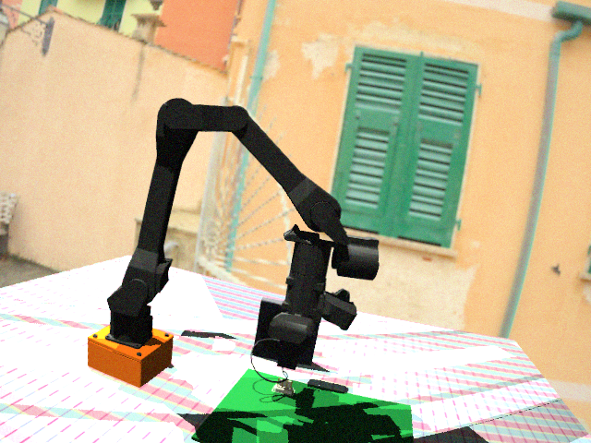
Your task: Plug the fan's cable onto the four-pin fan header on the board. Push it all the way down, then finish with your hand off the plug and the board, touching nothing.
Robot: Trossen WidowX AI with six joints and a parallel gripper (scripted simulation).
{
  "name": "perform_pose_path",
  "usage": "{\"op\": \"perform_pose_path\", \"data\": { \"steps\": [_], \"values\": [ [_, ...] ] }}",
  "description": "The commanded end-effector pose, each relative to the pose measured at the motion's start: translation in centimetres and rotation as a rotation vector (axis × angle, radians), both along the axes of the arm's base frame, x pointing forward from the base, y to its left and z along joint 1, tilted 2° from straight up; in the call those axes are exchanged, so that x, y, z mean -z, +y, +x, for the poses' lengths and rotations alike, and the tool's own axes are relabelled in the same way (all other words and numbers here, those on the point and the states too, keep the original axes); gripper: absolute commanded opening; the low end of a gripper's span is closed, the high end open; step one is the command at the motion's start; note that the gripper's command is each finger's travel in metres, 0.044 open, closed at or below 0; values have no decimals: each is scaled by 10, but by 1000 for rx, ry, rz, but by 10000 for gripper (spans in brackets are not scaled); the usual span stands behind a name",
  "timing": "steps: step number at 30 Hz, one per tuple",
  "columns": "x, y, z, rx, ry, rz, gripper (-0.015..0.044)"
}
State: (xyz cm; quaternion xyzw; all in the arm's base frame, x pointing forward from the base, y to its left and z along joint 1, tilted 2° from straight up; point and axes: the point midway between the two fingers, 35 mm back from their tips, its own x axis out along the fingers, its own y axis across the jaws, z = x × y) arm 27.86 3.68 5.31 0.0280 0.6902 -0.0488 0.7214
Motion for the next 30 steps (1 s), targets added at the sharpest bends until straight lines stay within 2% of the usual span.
{"op": "perform_pose_path", "data": {
  "steps": [1,8,13,30],
  "values": [
    [-1,-1,2,5,0,-3,0],
    [-1,-1,2,3,0,-3,0],
    [21,-2,3,-3,1,-3,0],
    [22,-2,3,-4,1,-3,0]
  ]
}}
